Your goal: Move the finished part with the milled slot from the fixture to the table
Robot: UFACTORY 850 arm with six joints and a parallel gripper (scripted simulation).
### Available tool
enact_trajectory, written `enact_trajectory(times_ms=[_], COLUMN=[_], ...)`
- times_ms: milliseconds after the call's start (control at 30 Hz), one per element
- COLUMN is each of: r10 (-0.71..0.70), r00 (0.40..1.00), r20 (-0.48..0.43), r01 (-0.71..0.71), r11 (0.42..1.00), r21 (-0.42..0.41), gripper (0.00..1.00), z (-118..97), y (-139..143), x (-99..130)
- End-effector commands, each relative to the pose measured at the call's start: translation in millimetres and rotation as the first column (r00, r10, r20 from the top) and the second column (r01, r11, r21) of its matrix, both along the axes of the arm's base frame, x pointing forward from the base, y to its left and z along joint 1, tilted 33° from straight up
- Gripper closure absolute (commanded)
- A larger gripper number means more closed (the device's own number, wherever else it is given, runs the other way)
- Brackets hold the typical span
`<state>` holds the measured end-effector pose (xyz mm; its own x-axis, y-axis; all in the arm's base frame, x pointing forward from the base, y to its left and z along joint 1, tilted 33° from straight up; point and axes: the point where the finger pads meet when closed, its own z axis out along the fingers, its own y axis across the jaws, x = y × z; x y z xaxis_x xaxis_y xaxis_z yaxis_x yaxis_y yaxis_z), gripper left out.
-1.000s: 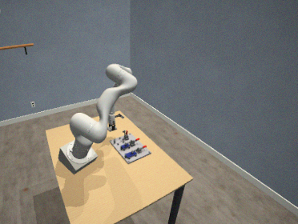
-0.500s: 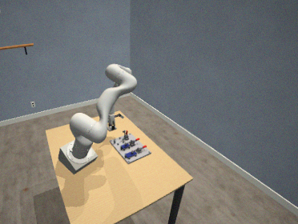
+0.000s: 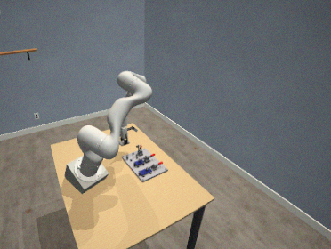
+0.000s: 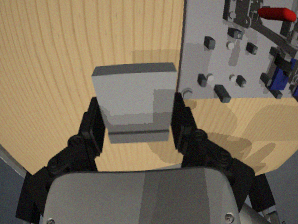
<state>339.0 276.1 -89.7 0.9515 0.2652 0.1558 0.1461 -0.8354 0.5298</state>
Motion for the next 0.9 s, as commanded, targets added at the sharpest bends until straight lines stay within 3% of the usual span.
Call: enact_trajectory(times_ms=[0, 500, 867], r10=[0.0, 0.0, 0.0], r00=[1.0, 1.0, 1.0], r20=[0.001, 0.001, 0.001], r01=[0.0, 0.0, 0.0], r11=[1.0, 1.0, 1.0], r21=[0.001, 0.001, 0.001], gripper=[1.0, 1.0, 1.0], z=[0, -2, -15], y=[1, 0, -8], x=[0, 1, 6])
